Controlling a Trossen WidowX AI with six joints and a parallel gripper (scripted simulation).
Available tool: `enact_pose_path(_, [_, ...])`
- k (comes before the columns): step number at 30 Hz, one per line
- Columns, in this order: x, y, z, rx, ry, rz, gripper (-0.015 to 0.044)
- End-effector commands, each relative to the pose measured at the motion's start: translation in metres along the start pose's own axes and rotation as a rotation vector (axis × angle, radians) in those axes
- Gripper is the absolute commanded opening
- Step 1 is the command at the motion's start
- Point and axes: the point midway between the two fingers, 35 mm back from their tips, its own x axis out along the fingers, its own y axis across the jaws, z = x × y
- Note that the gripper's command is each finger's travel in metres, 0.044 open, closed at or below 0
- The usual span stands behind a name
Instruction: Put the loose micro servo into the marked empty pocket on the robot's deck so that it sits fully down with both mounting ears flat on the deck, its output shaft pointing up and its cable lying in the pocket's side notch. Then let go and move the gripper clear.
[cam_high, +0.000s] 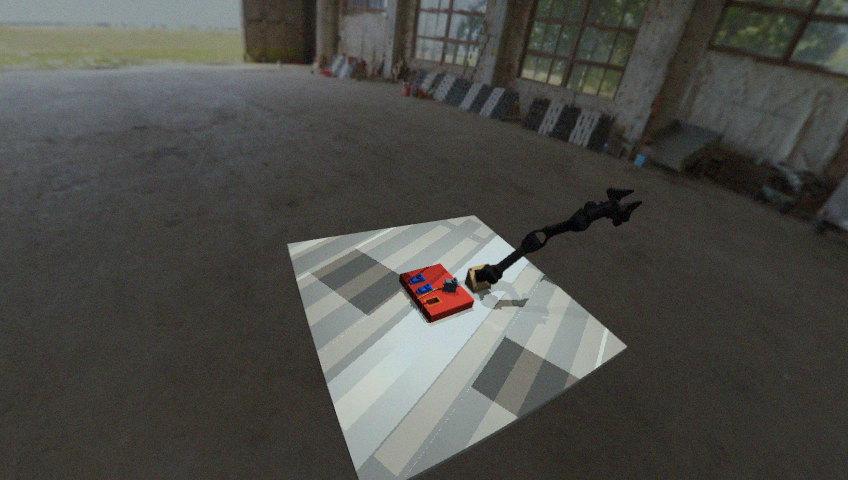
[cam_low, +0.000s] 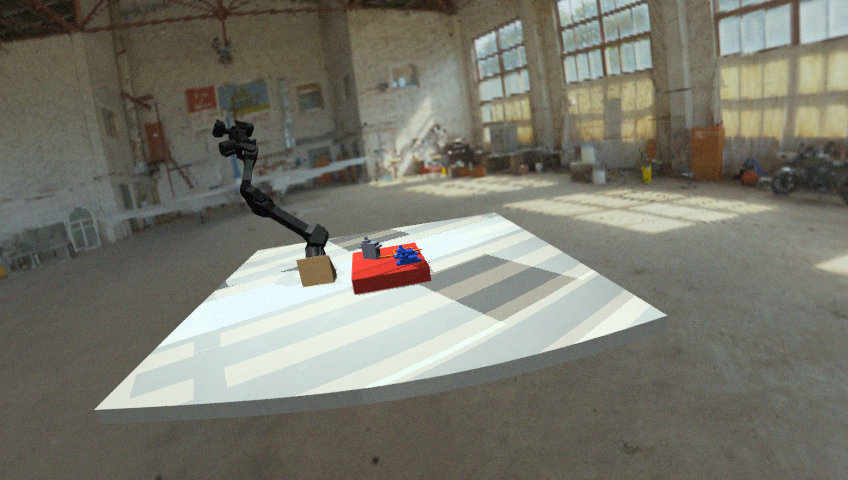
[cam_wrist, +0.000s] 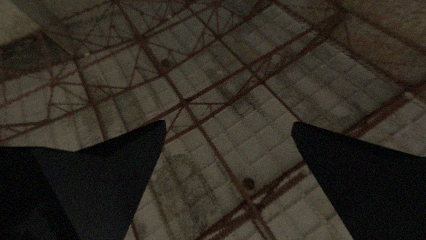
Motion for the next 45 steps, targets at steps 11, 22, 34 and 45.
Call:
enact_pose_path(11, [-0.021,0.148,-0.017,0.062,0.078,0.356,0.044])
enact_pose_path(22, [-0.038,0.193,-0.026,0.079,0.12,0.476,0.044])
enact_pose_path(34, [-0.062,0.239,-0.036,0.097,0.17,0.605,0.044])
enact_pose_path(45, [-0.095,0.29,-0.052,0.112,0.241,0.748,0.044])
